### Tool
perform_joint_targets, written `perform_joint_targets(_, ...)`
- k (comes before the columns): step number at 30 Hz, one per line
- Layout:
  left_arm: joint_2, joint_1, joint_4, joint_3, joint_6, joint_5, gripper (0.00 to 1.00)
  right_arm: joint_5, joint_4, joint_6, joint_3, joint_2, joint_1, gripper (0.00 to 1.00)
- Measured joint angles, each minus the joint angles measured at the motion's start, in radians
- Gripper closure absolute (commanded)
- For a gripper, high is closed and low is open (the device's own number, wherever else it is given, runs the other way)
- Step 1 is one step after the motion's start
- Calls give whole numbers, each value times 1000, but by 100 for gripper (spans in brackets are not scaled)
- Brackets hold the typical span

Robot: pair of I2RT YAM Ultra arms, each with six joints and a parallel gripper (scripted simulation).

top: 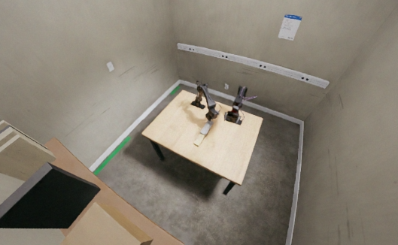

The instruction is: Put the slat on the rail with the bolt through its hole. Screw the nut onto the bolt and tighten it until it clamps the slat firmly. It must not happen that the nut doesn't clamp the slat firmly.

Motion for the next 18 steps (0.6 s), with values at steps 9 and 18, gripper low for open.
perform_joint_targets(9,0,0,0,0,0,0,0,0,18,0,0,0,0,88)
perform_joint_targets(18,0,0,0,0,0,0,0,0,37,0,-24,0,0,88)
